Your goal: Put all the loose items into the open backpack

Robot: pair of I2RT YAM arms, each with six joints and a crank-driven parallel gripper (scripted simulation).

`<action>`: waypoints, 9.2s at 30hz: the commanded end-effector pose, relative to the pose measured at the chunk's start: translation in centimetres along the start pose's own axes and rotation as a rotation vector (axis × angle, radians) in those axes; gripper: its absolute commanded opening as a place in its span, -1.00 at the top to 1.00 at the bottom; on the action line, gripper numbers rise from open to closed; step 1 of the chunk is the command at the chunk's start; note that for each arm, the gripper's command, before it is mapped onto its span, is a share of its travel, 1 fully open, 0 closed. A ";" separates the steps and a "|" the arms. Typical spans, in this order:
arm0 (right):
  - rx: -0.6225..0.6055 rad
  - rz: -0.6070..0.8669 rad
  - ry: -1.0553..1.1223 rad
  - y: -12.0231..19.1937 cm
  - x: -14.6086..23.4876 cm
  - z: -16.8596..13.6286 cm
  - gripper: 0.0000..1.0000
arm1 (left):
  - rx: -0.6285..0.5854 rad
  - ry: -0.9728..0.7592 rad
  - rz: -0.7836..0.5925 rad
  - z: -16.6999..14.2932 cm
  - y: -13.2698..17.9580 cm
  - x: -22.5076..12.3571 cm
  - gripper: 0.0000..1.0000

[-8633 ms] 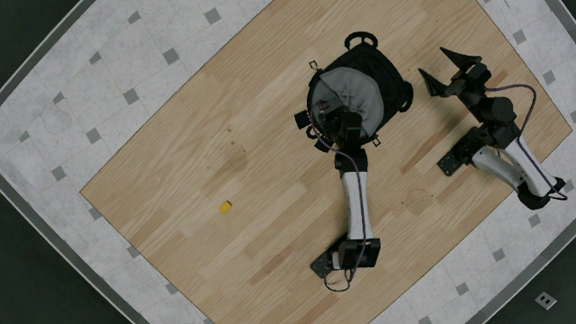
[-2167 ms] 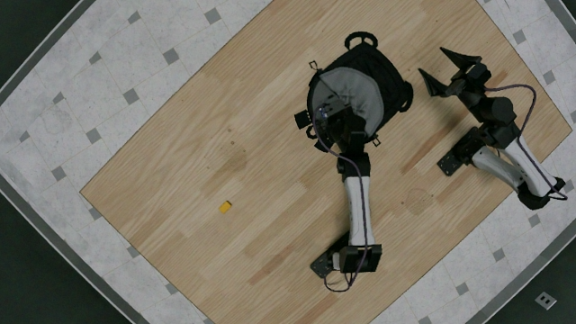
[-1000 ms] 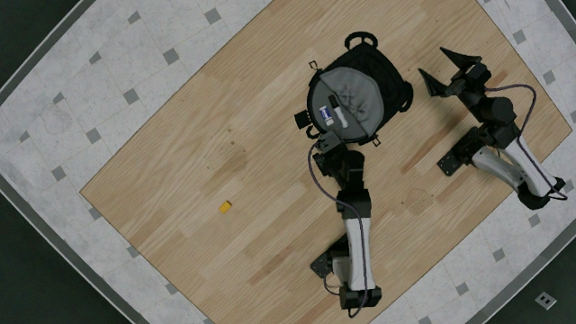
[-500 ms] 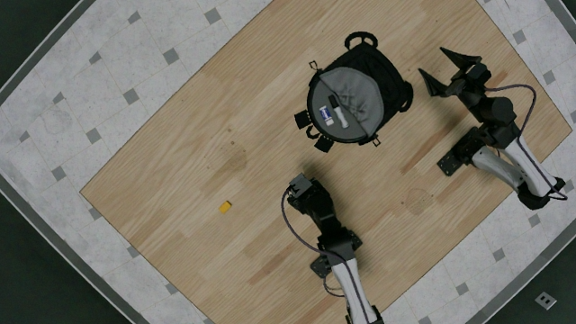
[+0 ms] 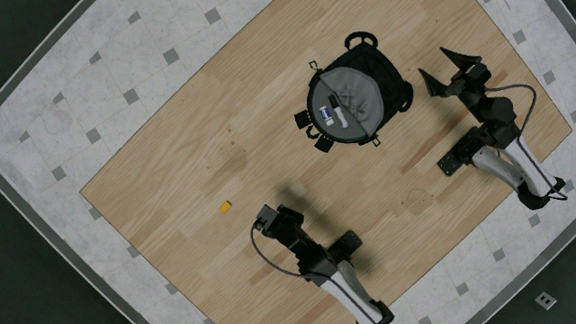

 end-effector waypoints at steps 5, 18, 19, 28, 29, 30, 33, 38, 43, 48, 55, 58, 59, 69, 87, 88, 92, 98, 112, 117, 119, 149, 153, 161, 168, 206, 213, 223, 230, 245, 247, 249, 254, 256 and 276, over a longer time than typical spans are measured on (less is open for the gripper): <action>-0.014 0.004 0.002 0.1 0.1 0.4 -0.80 | -0.015 0.308 0.236 2.5 -4.3 2.1 -0.12; -0.014 0.004 0.002 0.1 0.1 0.4 -0.80 | 0.081 0.752 0.606 4.1 -12.7 5.6 -0.12; -0.014 0.004 0.002 0.1 0.1 0.4 -0.80 | 0.088 0.793 0.640 4.3 -13.5 6.0 -0.12; -0.014 0.004 0.002 0.1 0.1 0.4 -0.80 | 0.137 1.091 0.887 5.9 -19.6 9.3 -0.12; -0.014 0.004 0.002 0.1 0.1 0.4 -0.80 | 0.137 1.091 0.887 5.9 -19.6 9.3 -0.12; -0.014 0.004 0.002 0.1 0.1 0.4 -0.80 | 0.137 1.091 0.887 5.9 -19.6 9.4 -0.12; -0.014 0.004 0.002 0.1 0.1 0.4 -0.80 | 0.135 1.081 0.878 6.0 -19.6 8.8 -0.12; -0.014 0.004 0.002 0.1 0.1 0.4 -0.80 | 0.140 1.087 0.874 5.9 -19.6 8.7 -0.12; -0.014 0.004 0.002 0.1 0.1 0.4 -0.80 | 0.123 1.093 0.865 6.0 -18.9 8.9 -0.12; -0.014 0.004 0.002 0.1 0.1 0.4 -0.80 | 0.151 1.085 0.880 4.3 -20.8 8.5 -0.12; -0.014 0.004 0.002 0.1 0.1 0.4 -0.80 | 0.153 1.082 0.879 3.0 -22.3 8.3 -0.12; -0.014 0.004 0.002 0.1 0.1 0.4 -0.80 | 0.153 1.081 0.879 2.4 -23.1 8.1 -0.12; -0.014 0.004 0.002 0.1 0.1 0.4 -0.80 | 0.153 1.081 0.879 2.2 -23.3 8.1 -0.12; -0.014 0.004 0.002 0.1 0.1 0.4 -0.80 | 0.126 1.099 0.858 2.7 -24.5 8.1 -0.12; -0.014 0.004 0.002 0.1 0.1 0.4 -0.80 | 0.123 1.093 0.865 2.9 -23.7 8.2 0.25; -0.014 0.004 0.002 0.1 0.1 0.4 -0.80 | 0.123 1.093 0.865 2.9 -23.7 8.2 0.25; -0.014 0.004 0.002 0.1 0.1 0.4 -0.80 | 0.123 1.093 0.865 2.9 -23.7 8.2 0.43; -0.014 0.004 0.002 0.1 0.1 0.4 -0.80 | 0.123 1.093 0.865 3.0 -23.8 8.2 0.61; -0.014 0.004 0.002 0.1 0.1 0.4 -0.80 | 0.123 1.093 0.865 3.0 -23.8 8.1 0.61; -0.014 0.004 0.002 0.1 0.1 0.4 -0.80 | 0.143 1.087 0.870 3.1 -24.1 7.9 0.61; -0.014 0.004 0.002 0.1 0.1 0.4 -0.80 | 0.090 1.112 0.847 5.2 -21.6 8.3 0.61; -0.014 0.004 0.002 0.1 0.1 0.4 -0.80 | 0.102 1.038 0.798 10.0 -13.3 7.1 0.61; -0.014 0.004 0.002 0.1 0.1 0.4 -0.80 | 0.094 0.981 0.753 10.0 -13.1 5.2 0.61; -0.014 0.004 0.002 0.1 0.1 0.4 -0.80 | 0.062 0.756 0.571 9.8 -11.9 -2.3 0.61; -0.014 0.004 0.002 0.1 0.1 0.4 -0.80 | 0.042 0.615 0.456 9.8 -11.3 -6.8 0.61; -0.014 0.004 0.002 0.1 0.1 0.4 -0.80 | -0.069 -0.362 -0.300 11.7 -10.1 -35.9 0.61; -0.014 0.004 0.002 0.1 0.1 0.4 -0.80 | -0.072 -0.378 -0.314 11.3 -11.4 -36.7 0.61; -0.014 0.004 0.002 0.1 0.1 0.4 -0.80 | -0.123 -0.359 -0.327 11.3 -10.8 -36.5 0.61; -0.014 0.004 0.002 0.1 0.1 0.4 -0.80 | -0.123 -0.358 -0.327 10.4 -12.0 -36.7 0.61; -0.014 0.004 0.002 0.1 0.1 0.4 -0.80 | -0.134 -0.350 -0.333 11.8 -11.0 -36.1 0.61; -0.014 0.004 0.002 0.1 0.1 0.4 -0.80 | -0.133 -0.348 -0.333 11.8 -11.0 -36.0 0.61; -0.014 0.004 0.002 0.1 0.1 0.4 -0.80 | -0.133 -0.349 -0.333 11.8 -11.0 -36.0 0.61; -0.014 0.004 0.002 0.1 0.1 0.4 -0.80 | -0.135 -0.349 -0.335 11.8 -10.9 -36.1 0.61; -0.014 0.004 0.002 0.1 0.1 0.4 -0.80 | -0.135 -0.349 -0.335 11.8 -10.9 -36.0 0.61; -0.014 0.004 0.002 0.1 0.1 0.4 -0.80 | -0.119 -0.355 -0.327 10.9 -11.8 -35.8 0.61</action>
Point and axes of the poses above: on each arm, the point where the finger pads meet when closed, its own y axis back along the fingers, its own x axis across the jaws, z = x × y, the point moved 7 cm from there along y, back along the fingers, and after that the axes turned 10 degrees about -y, right-handed, at the moved point
